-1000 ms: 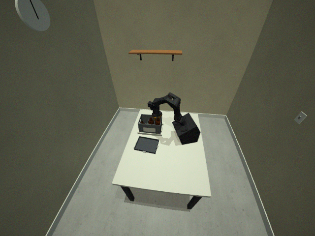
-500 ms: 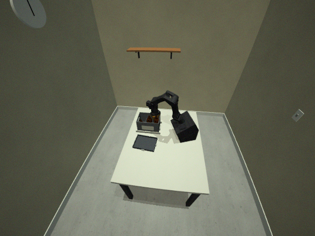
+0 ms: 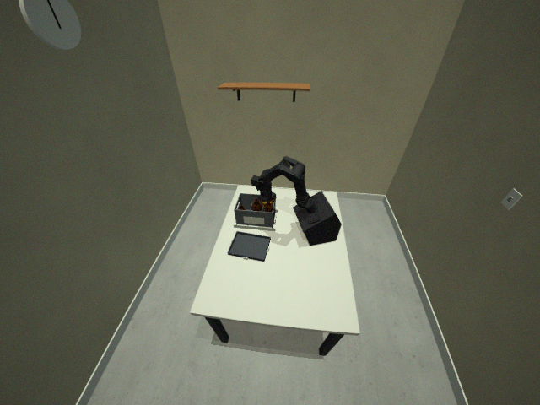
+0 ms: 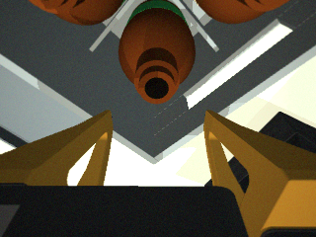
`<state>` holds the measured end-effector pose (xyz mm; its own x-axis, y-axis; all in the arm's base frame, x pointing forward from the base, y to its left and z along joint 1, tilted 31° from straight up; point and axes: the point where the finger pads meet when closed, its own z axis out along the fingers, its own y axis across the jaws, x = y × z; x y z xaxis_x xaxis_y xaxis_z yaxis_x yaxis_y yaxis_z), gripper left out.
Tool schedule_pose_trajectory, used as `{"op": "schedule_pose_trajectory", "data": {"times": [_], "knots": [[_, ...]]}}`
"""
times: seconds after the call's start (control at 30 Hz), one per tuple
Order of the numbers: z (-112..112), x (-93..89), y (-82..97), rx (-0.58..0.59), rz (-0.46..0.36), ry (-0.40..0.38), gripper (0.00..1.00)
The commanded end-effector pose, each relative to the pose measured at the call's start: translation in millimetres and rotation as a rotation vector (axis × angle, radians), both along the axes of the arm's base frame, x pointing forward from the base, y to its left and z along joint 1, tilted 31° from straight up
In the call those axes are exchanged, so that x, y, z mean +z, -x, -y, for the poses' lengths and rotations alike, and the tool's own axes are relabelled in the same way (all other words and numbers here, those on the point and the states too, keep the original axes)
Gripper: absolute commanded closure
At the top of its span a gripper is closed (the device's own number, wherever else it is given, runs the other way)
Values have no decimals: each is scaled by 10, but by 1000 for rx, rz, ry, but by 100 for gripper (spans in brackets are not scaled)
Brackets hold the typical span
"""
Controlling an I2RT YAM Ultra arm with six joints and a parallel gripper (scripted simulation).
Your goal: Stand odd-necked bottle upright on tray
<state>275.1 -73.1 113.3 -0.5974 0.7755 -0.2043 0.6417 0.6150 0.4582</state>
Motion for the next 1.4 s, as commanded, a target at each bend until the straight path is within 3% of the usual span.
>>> {"op": "schedule_pose_trajectory", "data": {"times": [0.0, 0.2, 0.47, 1.37], "knots": [[11, -91, -39, -7, -3, 8, 39], [29, -65, -101, -9, 14, 17, 39], [15, -149, -67, -12, -3, 8, 39], [27, -153, -65, -15, -3, 9, 39]]}}
